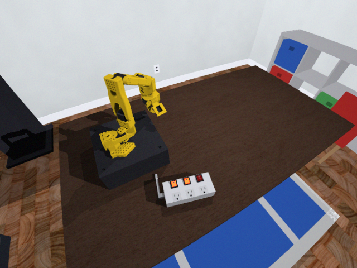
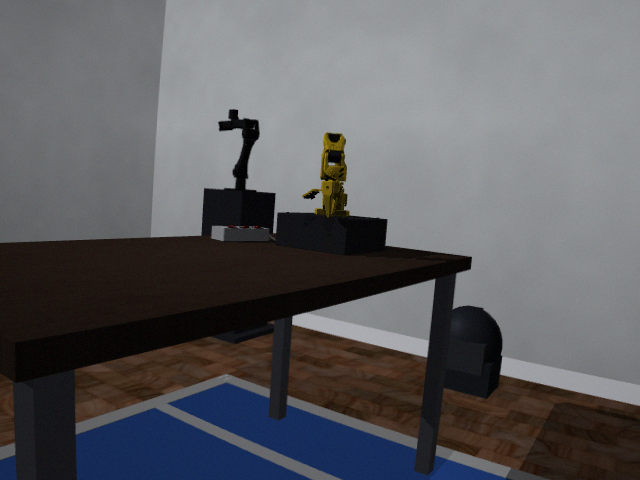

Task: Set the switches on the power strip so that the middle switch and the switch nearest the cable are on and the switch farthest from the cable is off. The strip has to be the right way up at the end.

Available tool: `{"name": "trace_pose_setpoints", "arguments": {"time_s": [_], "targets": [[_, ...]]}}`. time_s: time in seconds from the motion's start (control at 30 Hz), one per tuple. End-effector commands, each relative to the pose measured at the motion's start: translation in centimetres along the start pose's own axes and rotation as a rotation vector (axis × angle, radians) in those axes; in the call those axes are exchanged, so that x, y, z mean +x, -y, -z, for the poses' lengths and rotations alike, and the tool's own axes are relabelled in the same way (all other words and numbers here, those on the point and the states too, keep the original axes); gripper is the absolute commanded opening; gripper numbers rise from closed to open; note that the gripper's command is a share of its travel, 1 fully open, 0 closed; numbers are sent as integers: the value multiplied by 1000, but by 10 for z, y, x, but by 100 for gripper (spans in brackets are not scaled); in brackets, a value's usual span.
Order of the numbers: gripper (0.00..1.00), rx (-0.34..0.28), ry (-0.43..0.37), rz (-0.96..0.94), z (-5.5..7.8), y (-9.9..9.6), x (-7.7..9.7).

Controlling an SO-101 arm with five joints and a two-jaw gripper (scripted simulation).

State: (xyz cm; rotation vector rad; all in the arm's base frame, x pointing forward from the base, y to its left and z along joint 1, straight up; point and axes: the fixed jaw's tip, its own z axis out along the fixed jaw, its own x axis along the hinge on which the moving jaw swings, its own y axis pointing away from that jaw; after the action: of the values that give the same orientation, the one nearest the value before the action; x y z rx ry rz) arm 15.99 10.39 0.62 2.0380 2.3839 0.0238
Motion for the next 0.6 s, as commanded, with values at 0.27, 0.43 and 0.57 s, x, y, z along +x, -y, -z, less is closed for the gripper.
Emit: {"name": "trace_pose_setpoints", "arguments": {"time_s": [0.27, 0.43, 0.57], "targets": [[0, 8, 2, 84, 1, 5, 4], [0, 8, 2, 91, 1, 6, 4], [0, 8, 2, 97, 1, 6, 4]]}}
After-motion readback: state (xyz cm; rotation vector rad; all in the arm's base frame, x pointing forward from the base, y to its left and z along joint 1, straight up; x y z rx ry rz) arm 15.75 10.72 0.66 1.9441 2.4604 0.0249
